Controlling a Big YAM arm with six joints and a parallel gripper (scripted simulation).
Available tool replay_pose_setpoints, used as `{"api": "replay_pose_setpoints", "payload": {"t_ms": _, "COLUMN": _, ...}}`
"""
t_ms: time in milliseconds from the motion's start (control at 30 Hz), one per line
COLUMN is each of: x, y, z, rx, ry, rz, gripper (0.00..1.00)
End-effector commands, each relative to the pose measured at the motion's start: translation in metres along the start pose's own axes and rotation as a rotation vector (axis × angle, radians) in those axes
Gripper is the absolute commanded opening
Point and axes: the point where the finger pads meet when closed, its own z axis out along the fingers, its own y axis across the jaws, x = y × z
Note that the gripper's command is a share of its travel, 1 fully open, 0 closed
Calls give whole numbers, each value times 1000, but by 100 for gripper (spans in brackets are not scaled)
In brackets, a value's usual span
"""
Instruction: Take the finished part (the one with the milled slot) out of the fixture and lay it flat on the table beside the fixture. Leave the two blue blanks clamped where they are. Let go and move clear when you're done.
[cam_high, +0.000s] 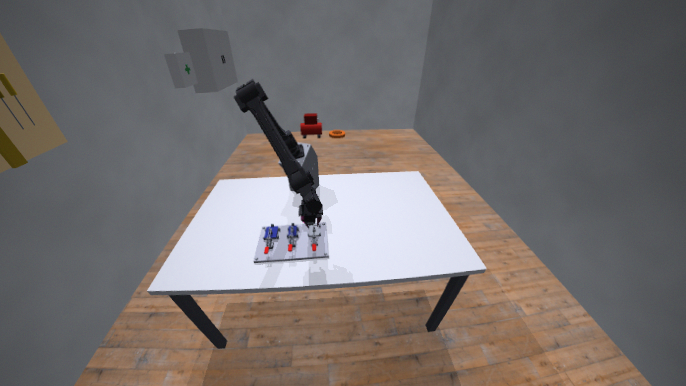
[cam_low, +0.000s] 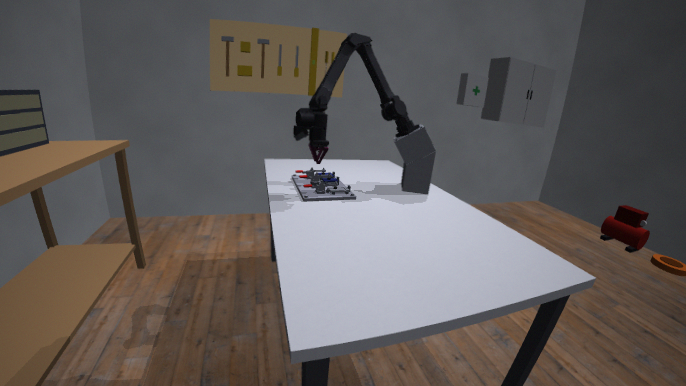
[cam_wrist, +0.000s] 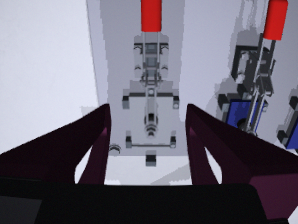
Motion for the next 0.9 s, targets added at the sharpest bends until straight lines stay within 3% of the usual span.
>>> {"api": "replay_pose_setpoints", "payload": {"t_ms": 0, "x": -24, "y": -4, "z": 3, "rx": 6, "ry": 6, "rz": -6, "gripper": 45}}
{"api": "replay_pose_setpoints", "payload": {"t_ms": 300, "x": -50, "y": -4, "z": 3, "rx": 7, "ry": 4, "rz": -5, "gripper": 45}}
{"api": "replay_pose_setpoints", "payload": {"t_ms": 600, "x": -50, "y": -4, "z": 4, "rx": 7, "ry": 6, "rz": -2, "gripper": 45}}
{"api": "replay_pose_setpoints", "payload": {"t_ms": 867, "x": -50, "y": -3, "z": 22, "rx": 4, "ry": -6, "rz": -1, "gripper": 45}}
